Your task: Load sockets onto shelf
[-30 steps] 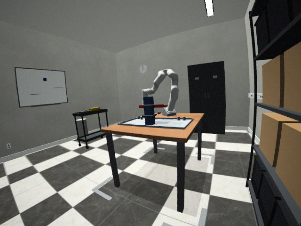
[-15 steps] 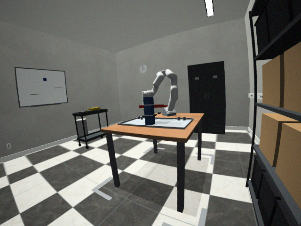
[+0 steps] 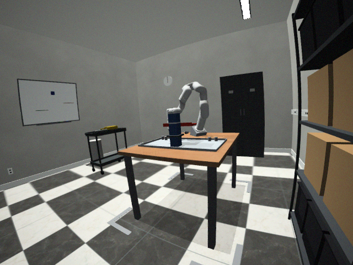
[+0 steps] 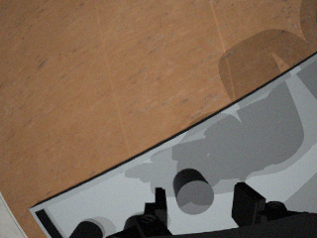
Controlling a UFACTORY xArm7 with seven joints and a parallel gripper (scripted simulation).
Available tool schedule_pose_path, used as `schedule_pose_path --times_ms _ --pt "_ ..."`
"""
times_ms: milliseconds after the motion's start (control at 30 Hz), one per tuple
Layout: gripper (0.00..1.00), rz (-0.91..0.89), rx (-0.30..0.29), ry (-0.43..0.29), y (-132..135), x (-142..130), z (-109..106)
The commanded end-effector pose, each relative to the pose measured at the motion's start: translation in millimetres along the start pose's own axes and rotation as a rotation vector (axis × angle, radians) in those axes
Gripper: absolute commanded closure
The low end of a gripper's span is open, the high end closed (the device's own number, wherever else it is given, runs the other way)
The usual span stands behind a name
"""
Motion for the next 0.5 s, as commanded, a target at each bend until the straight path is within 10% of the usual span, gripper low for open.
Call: schedule_pose_path --times_ms 0,467 --pt "0.39 0.0 0.003 -0.004 -1.8 -1.7 9.3" --pt "0.39 0.0 0.003 -0.004 -2.1 -1.9 22.1"
Point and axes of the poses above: the point where the finger pads meet when closed, its own z axis out along the fingers, its own y axis across the jaws, x = y × z, the point moved 1 cm from there along -z, back along the fingers, and after that the axes turned 8 degrees about -z, right-handed, at the moved point
